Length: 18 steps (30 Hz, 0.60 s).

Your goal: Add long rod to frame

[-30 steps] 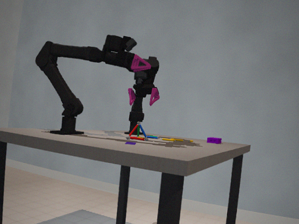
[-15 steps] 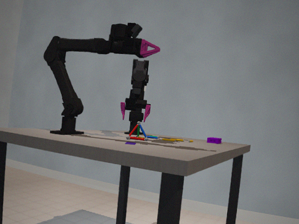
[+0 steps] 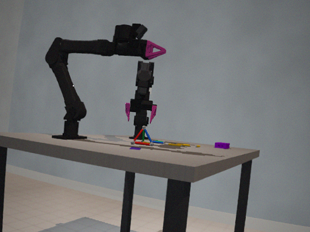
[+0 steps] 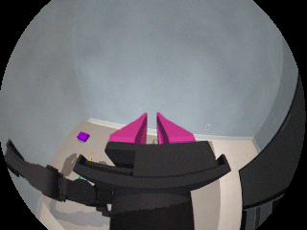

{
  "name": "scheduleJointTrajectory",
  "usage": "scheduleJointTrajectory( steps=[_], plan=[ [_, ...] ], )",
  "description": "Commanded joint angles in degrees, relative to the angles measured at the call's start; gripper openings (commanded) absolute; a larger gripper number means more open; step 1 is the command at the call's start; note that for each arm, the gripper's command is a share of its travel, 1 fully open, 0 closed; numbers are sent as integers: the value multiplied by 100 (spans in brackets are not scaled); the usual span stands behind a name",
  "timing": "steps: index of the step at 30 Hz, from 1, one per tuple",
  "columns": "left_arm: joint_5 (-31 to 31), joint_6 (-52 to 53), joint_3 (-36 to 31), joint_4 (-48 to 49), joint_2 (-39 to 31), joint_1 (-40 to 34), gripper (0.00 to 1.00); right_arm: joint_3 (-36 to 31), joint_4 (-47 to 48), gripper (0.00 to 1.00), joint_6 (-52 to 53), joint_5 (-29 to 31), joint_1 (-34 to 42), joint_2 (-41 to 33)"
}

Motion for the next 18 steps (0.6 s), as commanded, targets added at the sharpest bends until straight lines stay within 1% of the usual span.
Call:
scheduleJointTrajectory(
  steps=[1, 5, 7, 9, 12, 18],
  plan=[
    [-108, -77, 95, 226, -170, -5, 100, 205, 133, 15, 37, -50, -17, 52],
    [-369, -158, -259, 433, -394, 74, 100, 205, 133, 15, 37, -50, -17, 52],
    [-369, -158, -259, 433, -394, 74, 100, 205, 133, 15, 37, -50, -17, 52],
    [-586, -216, -551, 574, -683, 125, 100, 205, 133, 15, 37, -50, -17, 52],
    [-971, -304, -1137, 725, -1311, 258, 100, 149, 61, 15, 13, -49, -16, 8],
    [-1732, -239, -2405, 900, -2842, 757, 100, 149, 61, 15, 13, -49, -16, 8]
  ],
)
